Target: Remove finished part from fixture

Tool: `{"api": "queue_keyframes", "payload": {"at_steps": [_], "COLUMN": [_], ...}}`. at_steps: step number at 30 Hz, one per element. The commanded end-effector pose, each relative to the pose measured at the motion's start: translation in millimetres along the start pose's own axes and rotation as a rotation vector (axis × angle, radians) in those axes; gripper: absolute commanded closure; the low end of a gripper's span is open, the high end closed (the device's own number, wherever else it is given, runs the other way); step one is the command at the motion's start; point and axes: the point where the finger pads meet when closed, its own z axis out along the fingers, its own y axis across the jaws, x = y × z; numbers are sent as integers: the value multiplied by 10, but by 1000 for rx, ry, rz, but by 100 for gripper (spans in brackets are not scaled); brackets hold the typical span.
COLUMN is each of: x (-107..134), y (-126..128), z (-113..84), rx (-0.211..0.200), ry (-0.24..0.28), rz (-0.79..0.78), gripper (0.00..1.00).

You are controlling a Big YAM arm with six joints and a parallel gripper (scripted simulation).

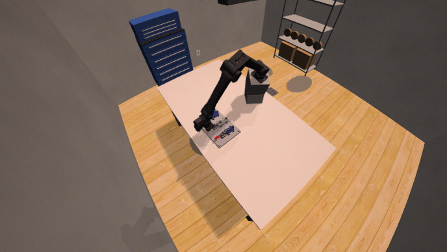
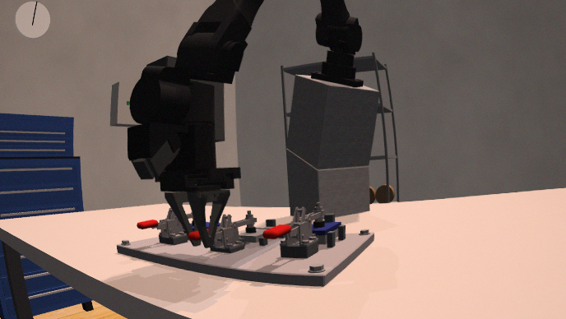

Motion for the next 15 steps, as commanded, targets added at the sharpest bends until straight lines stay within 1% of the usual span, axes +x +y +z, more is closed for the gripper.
{"api": "queue_keyframes", "payload": {"at_steps": [1, 15], "x": [-91, -48], "y": [-67, -65], "z": [-200, -260], "rx": [6, 5], "ry": [-26, -21], "rz": [11, 3], "gripper": [100, 100]}}
